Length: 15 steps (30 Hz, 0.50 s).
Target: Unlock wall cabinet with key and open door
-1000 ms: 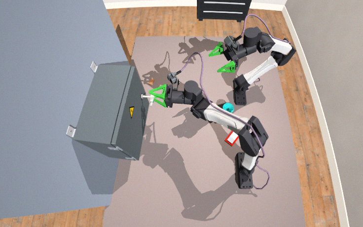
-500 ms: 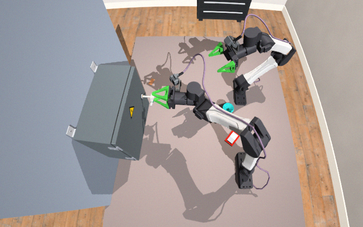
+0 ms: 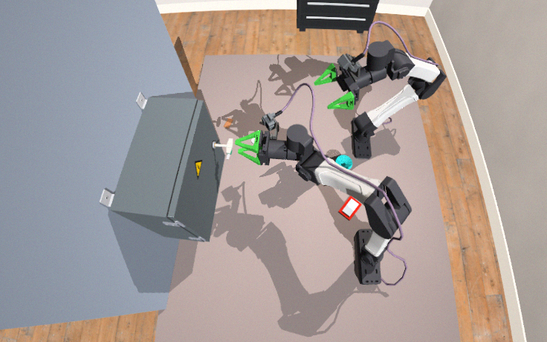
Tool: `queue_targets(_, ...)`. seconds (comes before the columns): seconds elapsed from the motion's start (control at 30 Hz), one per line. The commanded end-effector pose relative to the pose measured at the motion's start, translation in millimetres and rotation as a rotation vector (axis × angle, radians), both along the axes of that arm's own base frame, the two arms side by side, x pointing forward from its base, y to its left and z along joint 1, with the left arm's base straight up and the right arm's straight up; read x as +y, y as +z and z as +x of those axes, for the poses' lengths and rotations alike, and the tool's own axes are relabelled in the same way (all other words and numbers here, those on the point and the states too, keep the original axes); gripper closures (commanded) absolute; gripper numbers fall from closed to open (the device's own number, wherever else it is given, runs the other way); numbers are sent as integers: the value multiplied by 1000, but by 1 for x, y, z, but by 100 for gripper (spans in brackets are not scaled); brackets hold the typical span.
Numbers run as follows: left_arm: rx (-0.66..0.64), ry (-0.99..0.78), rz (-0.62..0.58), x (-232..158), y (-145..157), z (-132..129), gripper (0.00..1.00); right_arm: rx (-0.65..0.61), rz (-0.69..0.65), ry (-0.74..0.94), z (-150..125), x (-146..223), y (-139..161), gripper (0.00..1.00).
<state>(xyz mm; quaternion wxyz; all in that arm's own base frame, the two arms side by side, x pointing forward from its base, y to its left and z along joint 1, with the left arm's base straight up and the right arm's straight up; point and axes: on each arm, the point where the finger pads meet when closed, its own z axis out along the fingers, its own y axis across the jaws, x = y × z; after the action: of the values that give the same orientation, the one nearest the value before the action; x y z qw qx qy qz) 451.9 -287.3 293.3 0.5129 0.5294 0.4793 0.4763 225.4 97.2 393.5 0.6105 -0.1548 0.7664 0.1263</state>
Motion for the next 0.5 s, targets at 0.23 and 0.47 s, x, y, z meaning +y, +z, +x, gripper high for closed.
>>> queue_targets(0.23,-28,3,-20,0,9,18,42,-33,9,13,1,3,10,0)
queue_targets(0.47,-29,3,-20,-1,9,29,42,-33,9,13,1,3,10,0)
